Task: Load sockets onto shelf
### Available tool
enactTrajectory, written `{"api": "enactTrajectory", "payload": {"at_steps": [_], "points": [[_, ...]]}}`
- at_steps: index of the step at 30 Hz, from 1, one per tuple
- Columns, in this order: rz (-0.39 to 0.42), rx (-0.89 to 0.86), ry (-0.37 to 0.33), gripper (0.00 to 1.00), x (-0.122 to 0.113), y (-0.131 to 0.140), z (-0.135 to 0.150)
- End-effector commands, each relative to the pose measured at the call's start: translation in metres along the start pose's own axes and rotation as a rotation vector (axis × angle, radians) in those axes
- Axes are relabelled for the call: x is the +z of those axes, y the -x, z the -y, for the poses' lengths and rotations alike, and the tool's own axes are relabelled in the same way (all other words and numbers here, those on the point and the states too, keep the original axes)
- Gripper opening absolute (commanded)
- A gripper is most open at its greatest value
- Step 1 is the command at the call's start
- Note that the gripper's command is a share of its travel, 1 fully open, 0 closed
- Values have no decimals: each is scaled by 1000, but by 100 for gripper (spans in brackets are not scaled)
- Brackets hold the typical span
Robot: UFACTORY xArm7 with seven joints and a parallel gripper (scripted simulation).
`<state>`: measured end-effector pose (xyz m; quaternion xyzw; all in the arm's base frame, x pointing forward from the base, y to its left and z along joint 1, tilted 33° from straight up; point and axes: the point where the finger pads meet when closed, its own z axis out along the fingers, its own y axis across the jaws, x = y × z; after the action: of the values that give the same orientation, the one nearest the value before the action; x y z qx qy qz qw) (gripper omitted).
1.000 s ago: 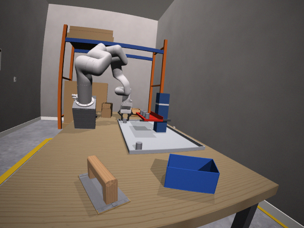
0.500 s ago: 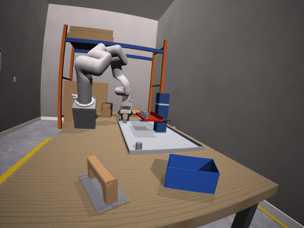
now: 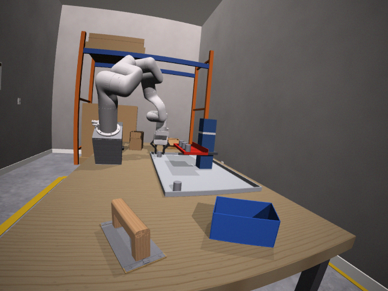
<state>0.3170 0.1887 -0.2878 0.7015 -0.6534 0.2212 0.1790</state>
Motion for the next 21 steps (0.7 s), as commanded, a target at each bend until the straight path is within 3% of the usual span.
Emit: {"api": "enactTrajectory", "payload": {"at_steps": [1,21], "points": [[4,0,-3,52,-2,2,1],[4,0,-3,52,-16,2,1]]}}
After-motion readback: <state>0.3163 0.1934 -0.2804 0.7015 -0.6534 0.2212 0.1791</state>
